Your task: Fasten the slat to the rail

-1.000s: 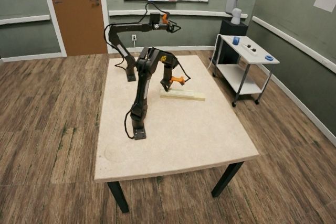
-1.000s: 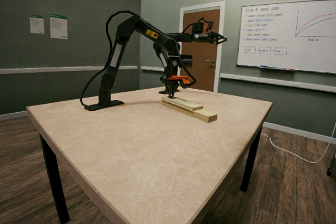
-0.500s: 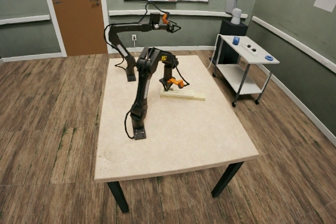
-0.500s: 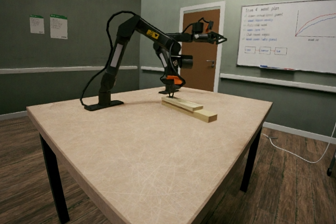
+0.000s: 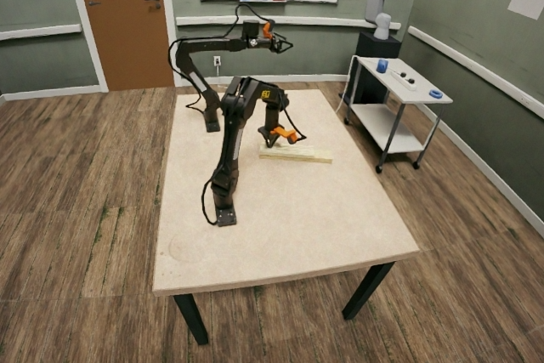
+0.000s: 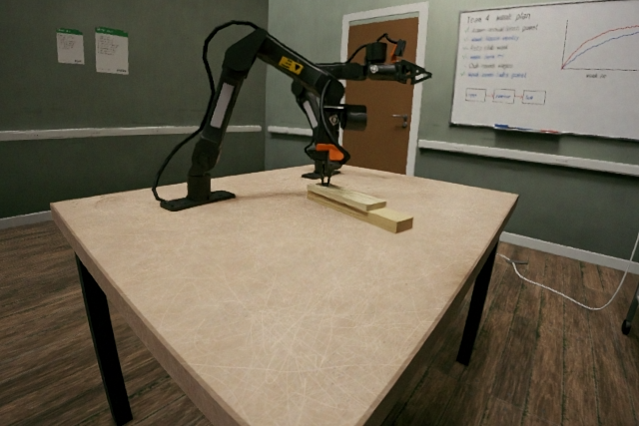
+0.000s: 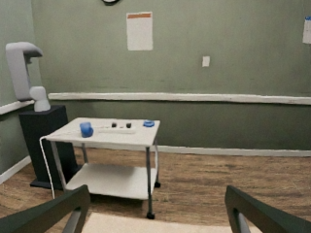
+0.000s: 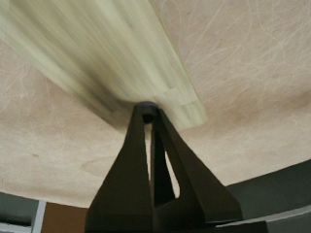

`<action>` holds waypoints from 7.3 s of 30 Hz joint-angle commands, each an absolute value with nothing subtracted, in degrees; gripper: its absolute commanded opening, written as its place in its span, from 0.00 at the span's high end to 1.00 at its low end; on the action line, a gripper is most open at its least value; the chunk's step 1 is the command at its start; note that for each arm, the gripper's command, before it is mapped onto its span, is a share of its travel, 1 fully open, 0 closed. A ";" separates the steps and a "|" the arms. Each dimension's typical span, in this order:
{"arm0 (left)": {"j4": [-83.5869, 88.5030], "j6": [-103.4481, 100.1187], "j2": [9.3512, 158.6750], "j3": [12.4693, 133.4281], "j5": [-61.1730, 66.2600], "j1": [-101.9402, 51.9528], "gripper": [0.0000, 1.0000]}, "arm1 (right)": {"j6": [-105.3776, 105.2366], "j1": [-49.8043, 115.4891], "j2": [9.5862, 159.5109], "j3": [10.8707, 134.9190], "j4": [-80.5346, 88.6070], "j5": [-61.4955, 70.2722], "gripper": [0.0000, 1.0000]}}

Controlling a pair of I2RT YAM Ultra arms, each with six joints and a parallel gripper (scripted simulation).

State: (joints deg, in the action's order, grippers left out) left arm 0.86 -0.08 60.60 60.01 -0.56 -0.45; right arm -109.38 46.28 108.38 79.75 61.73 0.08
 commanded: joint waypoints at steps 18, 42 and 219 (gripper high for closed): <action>0.55 -0.08 60.47 60.31 -0.55 -0.46 0.00 | -109.48 46.28 108.04 79.99 61.69 0.07 0.66; 0.55 -0.08 60.47 60.31 -0.55 -0.46 0.00 | -66.45 46.72 107.30 80.85 62.76 -0.67 0.66; 0.55 -0.08 60.47 60.31 -0.55 -0.46 0.00 | -25.61 45.78 107.14 78.81 61.18 0.19 0.88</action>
